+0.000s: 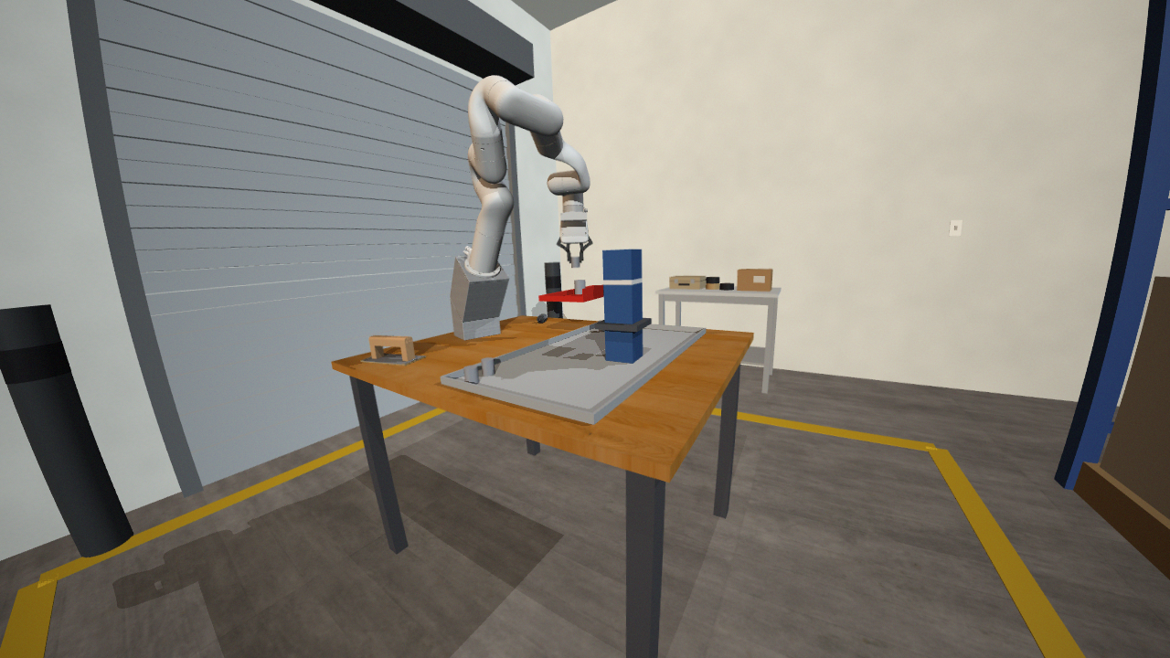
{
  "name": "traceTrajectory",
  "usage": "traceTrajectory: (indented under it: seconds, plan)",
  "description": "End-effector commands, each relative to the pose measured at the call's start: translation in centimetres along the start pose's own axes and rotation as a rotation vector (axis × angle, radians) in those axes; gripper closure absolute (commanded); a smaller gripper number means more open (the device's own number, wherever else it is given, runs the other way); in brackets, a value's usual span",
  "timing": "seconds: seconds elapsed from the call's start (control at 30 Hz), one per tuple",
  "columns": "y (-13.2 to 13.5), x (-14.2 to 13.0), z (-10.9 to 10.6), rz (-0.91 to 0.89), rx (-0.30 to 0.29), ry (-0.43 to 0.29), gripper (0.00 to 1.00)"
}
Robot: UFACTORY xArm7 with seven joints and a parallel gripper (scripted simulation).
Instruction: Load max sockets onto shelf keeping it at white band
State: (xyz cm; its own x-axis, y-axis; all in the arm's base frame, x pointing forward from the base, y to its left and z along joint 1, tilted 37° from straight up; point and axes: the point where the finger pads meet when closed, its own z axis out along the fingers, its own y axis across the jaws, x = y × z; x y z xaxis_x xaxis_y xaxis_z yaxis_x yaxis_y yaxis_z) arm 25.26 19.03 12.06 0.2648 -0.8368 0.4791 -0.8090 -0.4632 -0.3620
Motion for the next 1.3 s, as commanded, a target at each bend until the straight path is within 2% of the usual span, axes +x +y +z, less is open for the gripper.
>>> traceTrajectory:
  seconds: [0.0, 0.6, 0.67, 0.77, 0.83, 0.9, 1.07, 1.17, 1.27]
  plan:
    - [0.0, -0.1, -0.3, 0.000, 0.003, -0.002, 1.00]
    - [-0.1, 0.4, -0.5, 0.001, 0.004, 0.001, 1.00]
    - [-0.1, 2.0, -0.7, 0.005, 0.008, 0.009, 1.00]
    - [0.3, 6.1, -1.1, 0.014, 0.014, 0.027, 1.00]
    - [0.3, 6.1, -1.1, 0.014, 0.014, 0.027, 1.00]
    - [1.2, 9.2, -1.2, 0.020, 0.013, 0.035, 1.00]
    - [2.6, 11.9, -1.2, 0.022, 0.008, 0.035, 1.00]
    - [4.7, 14.3, -0.8, 0.015, 0.003, 0.020, 1.00]
    - [6.1, 15.1, -0.4, 0.005, 0.002, 0.004, 1.00]
